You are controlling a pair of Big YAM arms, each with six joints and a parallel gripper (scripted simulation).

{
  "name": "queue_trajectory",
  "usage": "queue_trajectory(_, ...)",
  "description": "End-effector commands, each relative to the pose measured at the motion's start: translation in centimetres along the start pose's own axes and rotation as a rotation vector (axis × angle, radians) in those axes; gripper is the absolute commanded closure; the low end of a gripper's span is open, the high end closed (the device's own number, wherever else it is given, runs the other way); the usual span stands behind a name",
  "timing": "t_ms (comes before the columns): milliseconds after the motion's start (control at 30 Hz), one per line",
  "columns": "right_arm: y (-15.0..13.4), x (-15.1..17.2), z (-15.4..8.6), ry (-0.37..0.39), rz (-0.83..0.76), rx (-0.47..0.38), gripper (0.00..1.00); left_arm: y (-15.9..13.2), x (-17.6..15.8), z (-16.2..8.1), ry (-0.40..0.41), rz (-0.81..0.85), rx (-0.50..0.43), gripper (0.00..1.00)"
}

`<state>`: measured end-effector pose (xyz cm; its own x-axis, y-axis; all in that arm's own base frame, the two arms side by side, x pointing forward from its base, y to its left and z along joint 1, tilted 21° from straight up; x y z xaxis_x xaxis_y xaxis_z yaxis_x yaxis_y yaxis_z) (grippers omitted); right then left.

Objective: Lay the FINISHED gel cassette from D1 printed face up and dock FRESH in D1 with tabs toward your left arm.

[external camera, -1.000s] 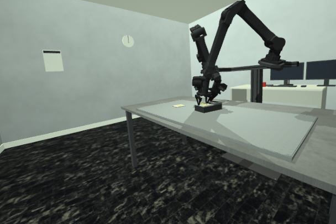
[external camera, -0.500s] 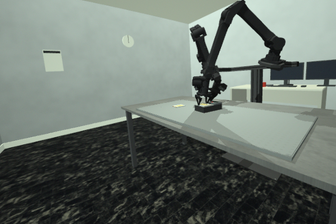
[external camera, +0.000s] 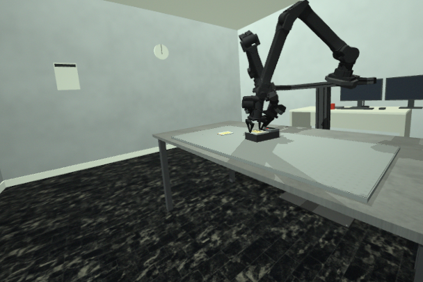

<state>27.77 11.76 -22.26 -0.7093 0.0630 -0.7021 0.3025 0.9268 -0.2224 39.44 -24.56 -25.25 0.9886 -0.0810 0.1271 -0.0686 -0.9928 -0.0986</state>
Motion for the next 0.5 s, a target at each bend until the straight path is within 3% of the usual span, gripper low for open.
queue_trajectory(0, 0.03, -0.02, -0.92, -0.003, -0.009, -0.010, 1.00, 0.27, 0.29, -0.28, 0.008, 0.001, 0.003, 1.00)
queue_trajectory(467, -0.04, 0.22, -1.32, -0.003, -0.019, -0.015, 1.00, 0.27, 0.29, -0.28, 0.008, 0.001, 0.003, 1.00)
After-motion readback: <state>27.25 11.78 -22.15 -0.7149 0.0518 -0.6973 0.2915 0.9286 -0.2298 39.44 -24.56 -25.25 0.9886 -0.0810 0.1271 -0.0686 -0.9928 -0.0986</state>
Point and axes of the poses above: on each arm, the point where the finger pads meet when closed, its own z axis out along the fingers, its own x axis across the jaws, y = z × x, the point moved 7 cm from there along -z, back along the fingers, and after that the axes turned 4 degrees about -z, right-handed, at the moved point
